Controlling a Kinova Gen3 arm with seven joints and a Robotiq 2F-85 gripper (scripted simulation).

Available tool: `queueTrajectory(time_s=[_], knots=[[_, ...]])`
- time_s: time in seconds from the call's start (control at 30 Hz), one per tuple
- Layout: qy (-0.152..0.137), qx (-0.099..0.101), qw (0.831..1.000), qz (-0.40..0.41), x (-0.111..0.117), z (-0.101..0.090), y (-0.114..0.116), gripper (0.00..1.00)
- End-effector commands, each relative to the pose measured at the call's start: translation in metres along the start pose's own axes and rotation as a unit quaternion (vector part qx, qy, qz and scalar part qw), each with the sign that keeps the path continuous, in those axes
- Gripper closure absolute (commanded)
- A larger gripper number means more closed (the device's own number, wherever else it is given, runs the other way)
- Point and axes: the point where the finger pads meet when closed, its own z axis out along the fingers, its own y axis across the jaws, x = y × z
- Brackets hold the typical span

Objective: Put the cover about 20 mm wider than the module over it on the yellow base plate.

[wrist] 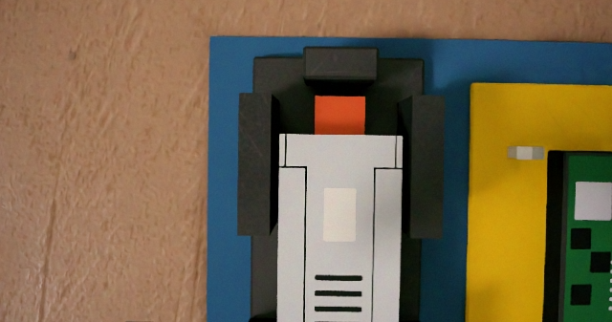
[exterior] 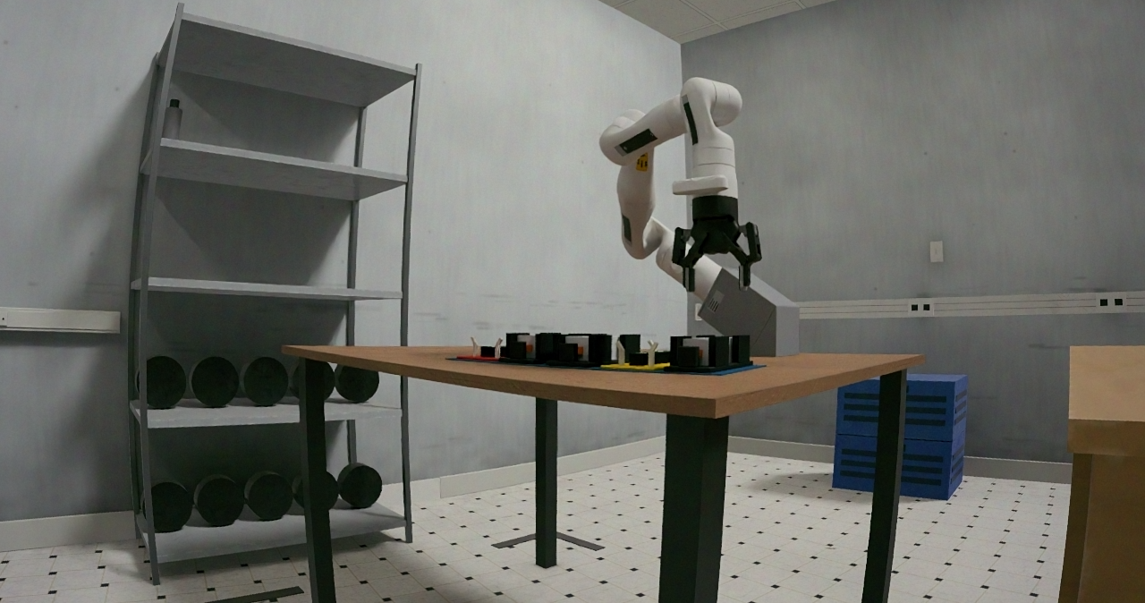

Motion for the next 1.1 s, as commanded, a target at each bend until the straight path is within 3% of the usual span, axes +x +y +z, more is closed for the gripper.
queueTrajectory(time_s=[0.0,1.07], knots=[[0.001,0.001,1.000,0.000,0.0005,-0.0015,0.0005,0.00],[0.001,0.001,1.000,0.000,0.0004,0.0045,0.0065,0.00]])
